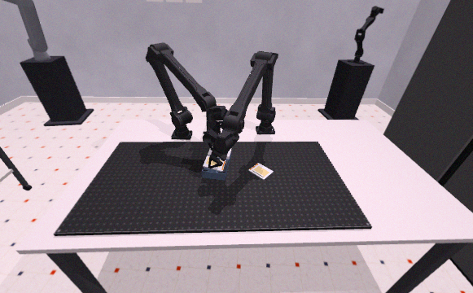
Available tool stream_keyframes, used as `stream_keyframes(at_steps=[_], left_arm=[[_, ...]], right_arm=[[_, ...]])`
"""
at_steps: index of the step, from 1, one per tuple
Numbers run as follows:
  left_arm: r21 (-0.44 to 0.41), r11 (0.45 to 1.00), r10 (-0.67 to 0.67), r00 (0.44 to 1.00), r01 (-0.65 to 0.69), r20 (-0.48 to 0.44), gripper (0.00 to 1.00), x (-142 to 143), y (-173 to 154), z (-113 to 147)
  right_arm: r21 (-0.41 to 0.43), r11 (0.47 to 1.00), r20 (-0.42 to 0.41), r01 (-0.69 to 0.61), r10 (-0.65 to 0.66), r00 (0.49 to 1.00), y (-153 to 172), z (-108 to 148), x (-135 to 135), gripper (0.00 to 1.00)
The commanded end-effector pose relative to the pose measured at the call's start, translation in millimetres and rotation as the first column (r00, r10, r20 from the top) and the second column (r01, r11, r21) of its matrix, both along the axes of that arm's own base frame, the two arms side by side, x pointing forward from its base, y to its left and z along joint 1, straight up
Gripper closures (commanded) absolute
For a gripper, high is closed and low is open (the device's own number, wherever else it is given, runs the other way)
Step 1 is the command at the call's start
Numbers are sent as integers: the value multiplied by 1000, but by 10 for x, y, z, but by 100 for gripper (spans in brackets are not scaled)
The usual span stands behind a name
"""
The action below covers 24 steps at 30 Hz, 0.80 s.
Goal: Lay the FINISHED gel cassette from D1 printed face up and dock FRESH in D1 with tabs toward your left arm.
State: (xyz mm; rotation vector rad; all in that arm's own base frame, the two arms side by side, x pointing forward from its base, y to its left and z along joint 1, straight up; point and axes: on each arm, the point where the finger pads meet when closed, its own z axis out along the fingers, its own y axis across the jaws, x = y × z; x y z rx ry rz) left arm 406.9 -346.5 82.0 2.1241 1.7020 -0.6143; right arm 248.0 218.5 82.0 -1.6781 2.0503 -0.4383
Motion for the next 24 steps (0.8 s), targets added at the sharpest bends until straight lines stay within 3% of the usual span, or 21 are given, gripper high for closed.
stream_keyframes(at_steps=[1, 24], left_arm=[[-14, 1000, 8, 1000, -8, 29, 100, 29, -27, 129], [-26, 1000, 0, 1000, 1, 30, 100, 11, -74, 159]], right_arm=[[-128, 992, -132, -17, 0, 991, -360, -661, -296, 100], [-128, 992, -132, -17, 0, 991, -360, -661, -296, 100]])
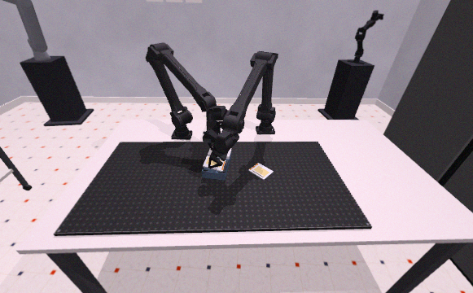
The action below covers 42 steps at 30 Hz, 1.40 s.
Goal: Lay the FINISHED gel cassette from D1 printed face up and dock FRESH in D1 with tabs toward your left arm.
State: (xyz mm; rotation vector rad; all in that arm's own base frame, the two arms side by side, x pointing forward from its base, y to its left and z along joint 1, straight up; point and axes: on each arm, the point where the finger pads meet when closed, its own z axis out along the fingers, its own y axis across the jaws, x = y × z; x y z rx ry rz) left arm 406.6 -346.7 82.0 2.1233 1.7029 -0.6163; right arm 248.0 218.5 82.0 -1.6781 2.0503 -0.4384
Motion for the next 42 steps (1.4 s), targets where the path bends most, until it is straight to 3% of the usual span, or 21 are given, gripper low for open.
stream_keyframes(at_steps=[1, 42], left_arm=[[-26, 1000, -1, 1000, 1, 31, 100, 13, -76, 162], [-34, 999, -8, 999, 9, 38, 100, 8, -132, 196]], right_arm=[[-128, 992, -132, -17, 0, 991, -360, -661, -296, 100], [-128, 992, -132, -17, 0, 991, -360, -661, -296, 100]])
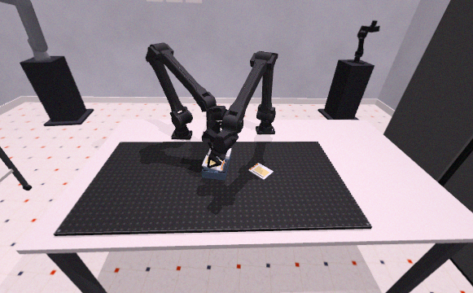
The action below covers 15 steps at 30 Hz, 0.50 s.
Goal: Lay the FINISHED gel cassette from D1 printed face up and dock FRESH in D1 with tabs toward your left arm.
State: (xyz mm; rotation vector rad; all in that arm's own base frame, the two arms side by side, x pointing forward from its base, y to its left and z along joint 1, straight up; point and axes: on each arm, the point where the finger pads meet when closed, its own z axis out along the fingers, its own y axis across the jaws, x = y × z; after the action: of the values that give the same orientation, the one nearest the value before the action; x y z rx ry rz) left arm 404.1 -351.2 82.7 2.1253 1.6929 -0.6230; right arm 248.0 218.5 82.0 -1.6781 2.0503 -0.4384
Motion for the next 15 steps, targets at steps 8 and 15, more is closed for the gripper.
stream_keyframes(at_steps=[8, 15], left_arm=[[-29, 1000, -1, 999, 2, 38, 100, 33, -88, 190], [-25, 1000, 1, 999, 0, 41, 100, 38, -112, 207]], right_arm=[[-128, 992, -132, -17, 0, 991, -360, -661, -296, 100], [-128, 992, -132, -17, 0, 991, -360, -661, -296, 100]])
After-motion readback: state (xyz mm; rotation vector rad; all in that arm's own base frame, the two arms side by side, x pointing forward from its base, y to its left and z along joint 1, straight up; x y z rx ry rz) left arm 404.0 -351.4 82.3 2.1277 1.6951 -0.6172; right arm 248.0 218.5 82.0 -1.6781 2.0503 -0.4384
